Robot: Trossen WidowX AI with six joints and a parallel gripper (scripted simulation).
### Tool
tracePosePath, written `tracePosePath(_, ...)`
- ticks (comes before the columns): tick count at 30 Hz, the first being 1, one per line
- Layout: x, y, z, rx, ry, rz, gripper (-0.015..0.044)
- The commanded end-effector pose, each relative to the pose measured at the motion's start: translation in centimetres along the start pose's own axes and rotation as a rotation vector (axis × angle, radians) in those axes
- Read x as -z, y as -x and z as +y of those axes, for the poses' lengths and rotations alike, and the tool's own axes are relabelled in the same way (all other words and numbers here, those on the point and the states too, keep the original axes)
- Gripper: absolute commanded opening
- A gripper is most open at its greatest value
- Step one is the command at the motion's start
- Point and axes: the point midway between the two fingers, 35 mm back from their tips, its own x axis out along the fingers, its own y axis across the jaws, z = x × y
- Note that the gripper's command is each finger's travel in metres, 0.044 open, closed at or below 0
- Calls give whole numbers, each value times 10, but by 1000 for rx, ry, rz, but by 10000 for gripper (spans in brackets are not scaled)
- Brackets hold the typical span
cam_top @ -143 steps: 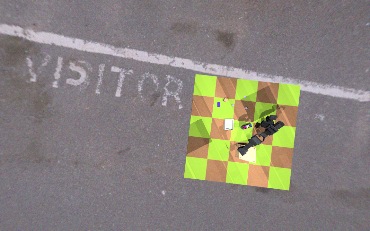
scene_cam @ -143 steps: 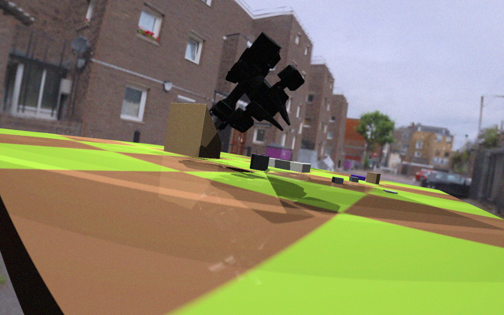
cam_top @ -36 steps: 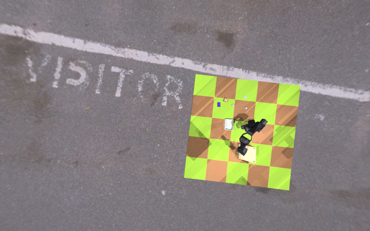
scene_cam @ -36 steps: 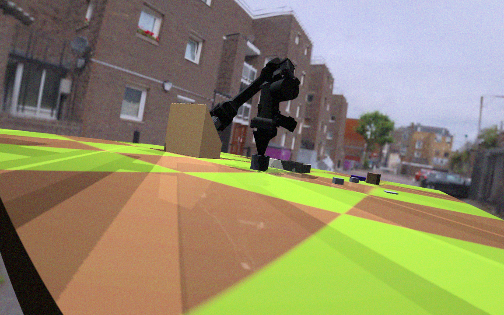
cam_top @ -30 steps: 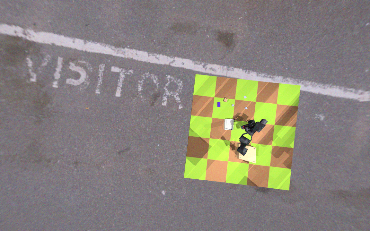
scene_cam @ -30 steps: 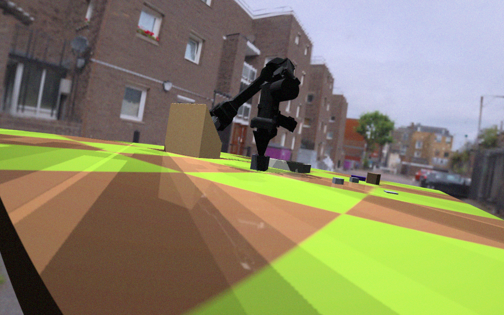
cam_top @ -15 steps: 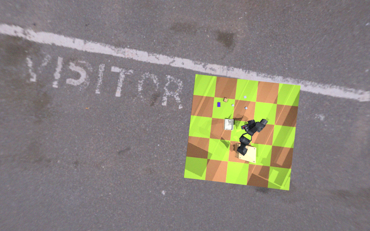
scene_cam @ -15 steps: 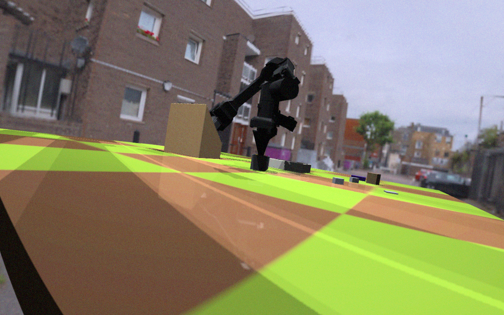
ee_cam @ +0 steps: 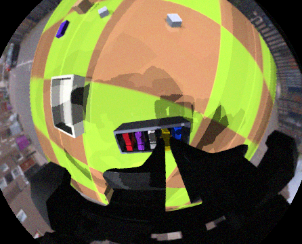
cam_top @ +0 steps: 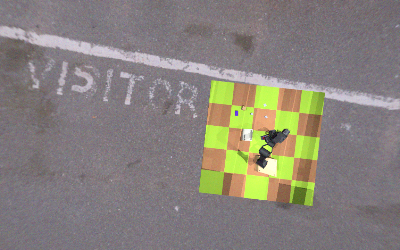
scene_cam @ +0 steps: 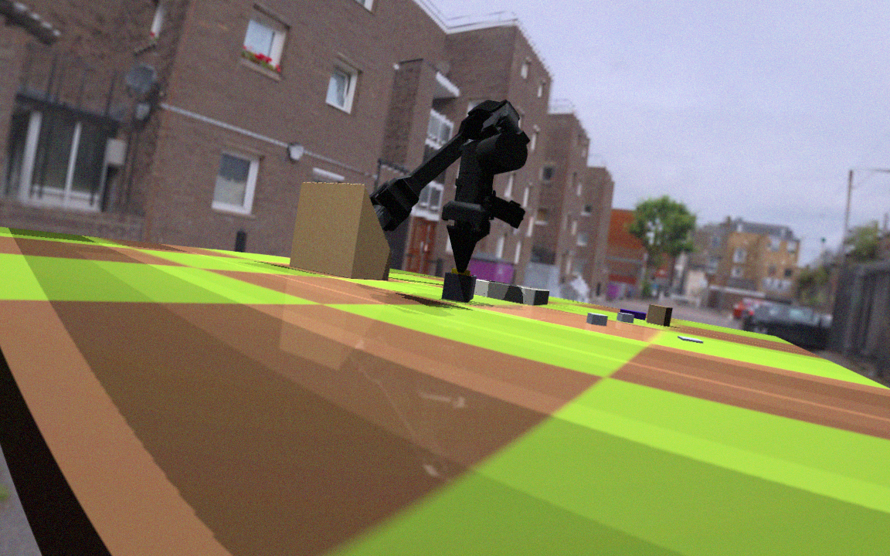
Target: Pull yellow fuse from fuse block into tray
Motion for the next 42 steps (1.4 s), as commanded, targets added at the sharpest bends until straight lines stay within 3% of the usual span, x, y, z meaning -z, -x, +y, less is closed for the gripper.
tracePosePath(1, -1, 4, -1, 5, 7, -1, 0)
tracePosePath(42, -1, 24, -1, 3, 3, -2, 0)
